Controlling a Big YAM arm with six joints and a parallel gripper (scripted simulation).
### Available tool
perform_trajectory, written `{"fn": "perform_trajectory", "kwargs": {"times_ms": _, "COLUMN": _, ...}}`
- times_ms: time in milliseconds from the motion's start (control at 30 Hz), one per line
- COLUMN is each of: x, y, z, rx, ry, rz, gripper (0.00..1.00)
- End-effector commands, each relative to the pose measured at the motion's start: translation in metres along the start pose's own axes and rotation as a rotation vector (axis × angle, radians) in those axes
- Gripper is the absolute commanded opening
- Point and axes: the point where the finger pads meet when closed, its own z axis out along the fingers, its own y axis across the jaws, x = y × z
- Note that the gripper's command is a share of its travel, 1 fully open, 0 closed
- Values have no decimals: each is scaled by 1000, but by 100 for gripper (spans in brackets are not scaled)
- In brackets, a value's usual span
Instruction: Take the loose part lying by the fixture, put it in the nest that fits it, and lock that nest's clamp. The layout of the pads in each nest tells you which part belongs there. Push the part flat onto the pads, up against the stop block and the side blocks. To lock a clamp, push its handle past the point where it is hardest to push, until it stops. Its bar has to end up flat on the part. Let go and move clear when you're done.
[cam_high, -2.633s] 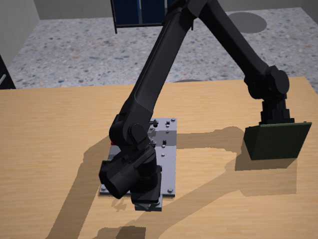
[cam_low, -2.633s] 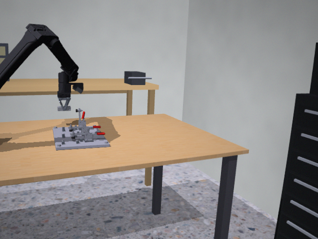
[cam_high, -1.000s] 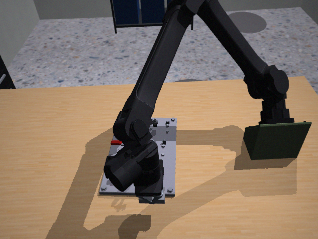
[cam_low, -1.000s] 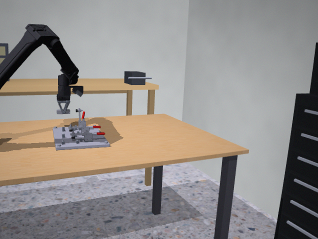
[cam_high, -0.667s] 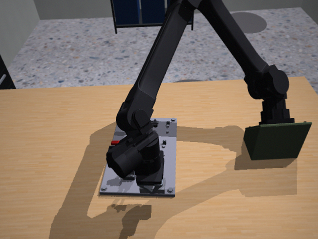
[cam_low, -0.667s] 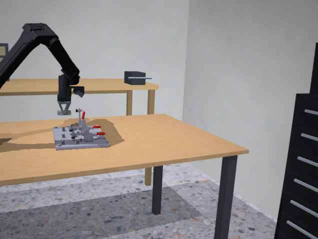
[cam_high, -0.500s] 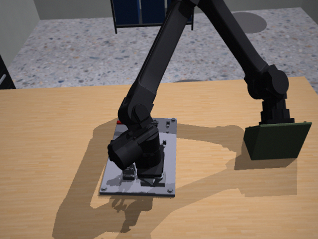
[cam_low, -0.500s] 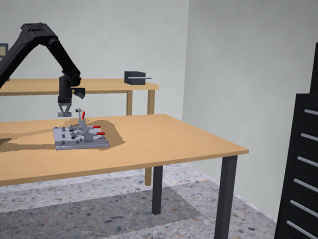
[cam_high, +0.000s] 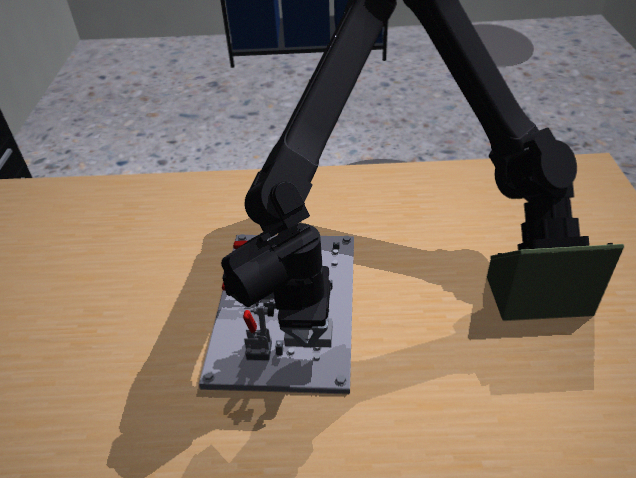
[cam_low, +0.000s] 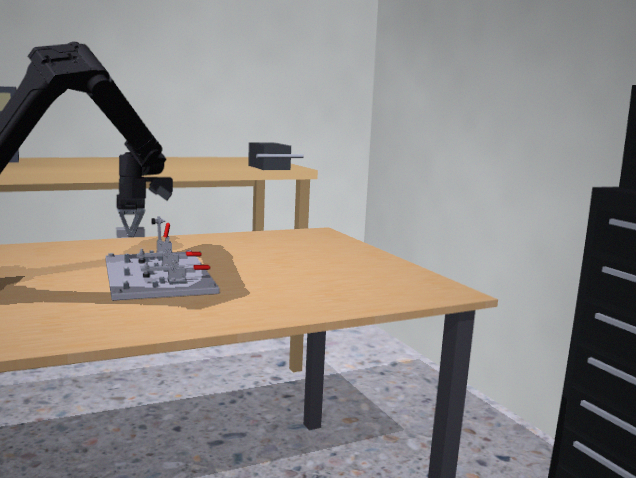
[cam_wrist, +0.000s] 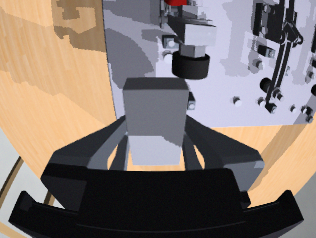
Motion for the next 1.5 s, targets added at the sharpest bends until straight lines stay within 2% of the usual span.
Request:
{"fn": "perform_trajectory", "kwargs": {"times_ms": 0, "x": -16, "y": -3, "z": -15, "rx": -33, "ry": -45, "rz": 12, "gripper": 0}}
{"fn": "perform_trajectory", "kwargs": {"times_ms": 33, "x": -14, "y": -10, "z": -7, "rx": -27, "ry": -28, "rz": 18, "gripper": 0}}
{"fn": "perform_trajectory", "kwargs": {"times_ms": 100, "x": -14, "y": -10, "z": -7, "rx": -27, "ry": -28, "rz": 18, "gripper": 0}}
{"fn": "perform_trajectory", "kwargs": {"times_ms": 133, "x": -23, "y": 0, "z": -24, "rx": -46, "ry": -65, "rz": 17, "gripper": 0}}
{"fn": "perform_trajectory", "kwargs": {"times_ms": 267, "x": -12, "y": -12, "z": -11, "rx": -29, "ry": -38, "rz": 8, "gripper": 0}}
{"fn": "perform_trajectory", "kwargs": {"times_ms": 367, "x": -24, "y": -10, "z": -17, "rx": -41, "ry": -51, "rz": 24, "gripper": 0}}
{"fn": "perform_trajectory", "kwargs": {"times_ms": 1467, "x": -22, "y": -9, "z": -17, "rx": -40, "ry": -52, "rz": 34, "gripper": 0}}
